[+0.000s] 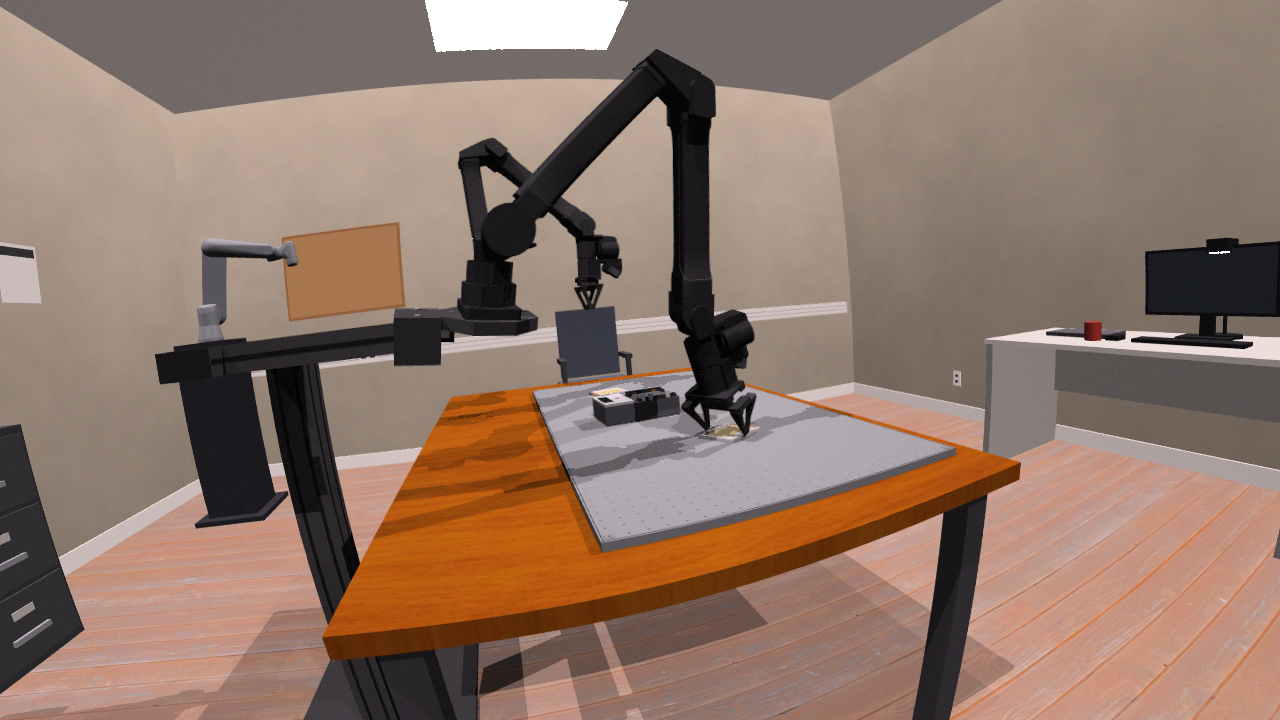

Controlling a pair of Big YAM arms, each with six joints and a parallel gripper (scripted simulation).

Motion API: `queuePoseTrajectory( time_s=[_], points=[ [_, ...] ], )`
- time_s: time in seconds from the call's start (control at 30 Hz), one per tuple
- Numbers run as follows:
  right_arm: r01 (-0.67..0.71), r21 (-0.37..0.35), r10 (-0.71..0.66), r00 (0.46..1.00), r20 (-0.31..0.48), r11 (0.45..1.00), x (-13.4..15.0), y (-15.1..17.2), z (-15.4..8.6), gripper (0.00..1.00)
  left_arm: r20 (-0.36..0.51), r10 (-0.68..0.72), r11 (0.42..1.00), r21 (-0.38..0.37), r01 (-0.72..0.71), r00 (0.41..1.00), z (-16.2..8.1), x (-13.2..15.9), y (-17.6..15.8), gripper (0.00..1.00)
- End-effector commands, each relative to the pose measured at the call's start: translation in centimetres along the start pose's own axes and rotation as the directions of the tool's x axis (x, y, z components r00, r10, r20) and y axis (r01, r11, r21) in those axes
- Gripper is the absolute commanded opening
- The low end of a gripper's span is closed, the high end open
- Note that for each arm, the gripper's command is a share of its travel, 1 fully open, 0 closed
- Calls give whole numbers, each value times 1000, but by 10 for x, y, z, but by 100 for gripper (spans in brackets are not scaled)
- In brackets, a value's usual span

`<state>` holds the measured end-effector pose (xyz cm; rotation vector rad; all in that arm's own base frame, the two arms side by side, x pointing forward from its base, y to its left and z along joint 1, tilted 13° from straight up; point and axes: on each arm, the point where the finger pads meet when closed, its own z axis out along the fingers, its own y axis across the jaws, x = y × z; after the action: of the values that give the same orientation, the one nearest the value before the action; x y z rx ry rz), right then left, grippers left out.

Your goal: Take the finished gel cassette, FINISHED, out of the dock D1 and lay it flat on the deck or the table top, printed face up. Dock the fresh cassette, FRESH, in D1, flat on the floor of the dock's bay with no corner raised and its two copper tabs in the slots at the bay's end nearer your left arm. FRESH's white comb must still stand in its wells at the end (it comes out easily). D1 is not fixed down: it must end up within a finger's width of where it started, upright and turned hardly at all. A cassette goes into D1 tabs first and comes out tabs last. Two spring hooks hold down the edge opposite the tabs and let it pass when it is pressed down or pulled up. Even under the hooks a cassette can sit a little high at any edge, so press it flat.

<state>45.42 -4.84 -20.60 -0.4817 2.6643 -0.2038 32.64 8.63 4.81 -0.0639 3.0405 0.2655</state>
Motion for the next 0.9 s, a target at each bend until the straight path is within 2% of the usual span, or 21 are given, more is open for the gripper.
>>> queuePoseTrajectory(
  time_s=[0.0, 0.87],
  points=[
    [3, 11, -3, 1000, 20, 1000, -5, -7, 5, 98, 33, -4, 1000, -5, 4, 999, -13, -17, 0, 100],
    [3, 10, -3, 1000, 19, 1000, -1, -7, 12, 98, 33, -4, 1000, -5, 4, 999, -13, -17, 0, 100]
  ],
)
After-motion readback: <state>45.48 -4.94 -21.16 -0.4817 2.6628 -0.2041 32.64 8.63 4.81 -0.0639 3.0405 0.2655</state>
